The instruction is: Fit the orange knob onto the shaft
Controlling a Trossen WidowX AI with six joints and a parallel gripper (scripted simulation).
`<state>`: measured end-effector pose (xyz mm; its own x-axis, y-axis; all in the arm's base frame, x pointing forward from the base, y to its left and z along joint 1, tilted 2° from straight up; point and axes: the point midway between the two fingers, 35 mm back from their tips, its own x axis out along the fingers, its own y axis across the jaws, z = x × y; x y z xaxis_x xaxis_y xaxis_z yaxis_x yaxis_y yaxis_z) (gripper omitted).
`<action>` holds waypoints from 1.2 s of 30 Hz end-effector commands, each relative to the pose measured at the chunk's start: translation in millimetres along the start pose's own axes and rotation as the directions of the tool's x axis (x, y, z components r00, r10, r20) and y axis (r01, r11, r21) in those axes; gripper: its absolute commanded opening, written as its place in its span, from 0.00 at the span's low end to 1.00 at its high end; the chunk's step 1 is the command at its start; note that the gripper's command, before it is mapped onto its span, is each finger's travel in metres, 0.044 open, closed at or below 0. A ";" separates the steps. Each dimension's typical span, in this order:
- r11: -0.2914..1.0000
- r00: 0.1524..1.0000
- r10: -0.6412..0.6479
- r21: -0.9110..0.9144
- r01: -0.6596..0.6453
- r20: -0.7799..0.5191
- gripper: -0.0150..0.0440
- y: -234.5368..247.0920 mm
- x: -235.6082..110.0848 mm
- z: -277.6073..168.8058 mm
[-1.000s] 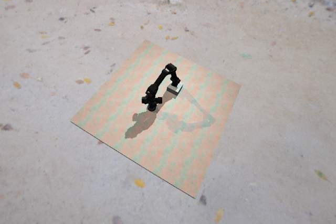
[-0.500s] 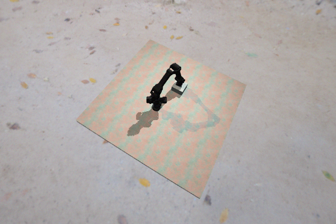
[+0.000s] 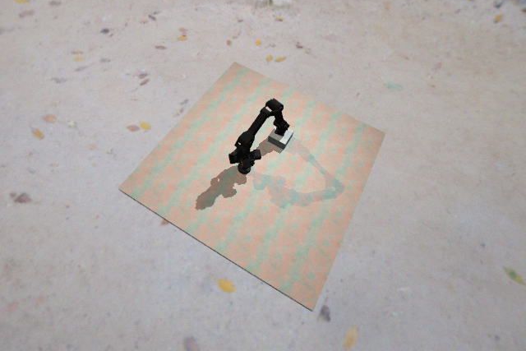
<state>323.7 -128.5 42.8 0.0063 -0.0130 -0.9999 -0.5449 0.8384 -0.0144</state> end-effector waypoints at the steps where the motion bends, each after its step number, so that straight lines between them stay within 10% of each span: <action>1: 1.000 1.000 -0.003 -0.022 0.003 -0.001 0.25 -1.1 0.7 0.3; 36: 0.994 1.000 -0.003 -0.108 0.003 -0.001 0.25 -0.9 -2.7 0.2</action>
<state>324.0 -128.5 44.2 0.0081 -0.0137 -0.9999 -0.5887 0.8082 -0.0158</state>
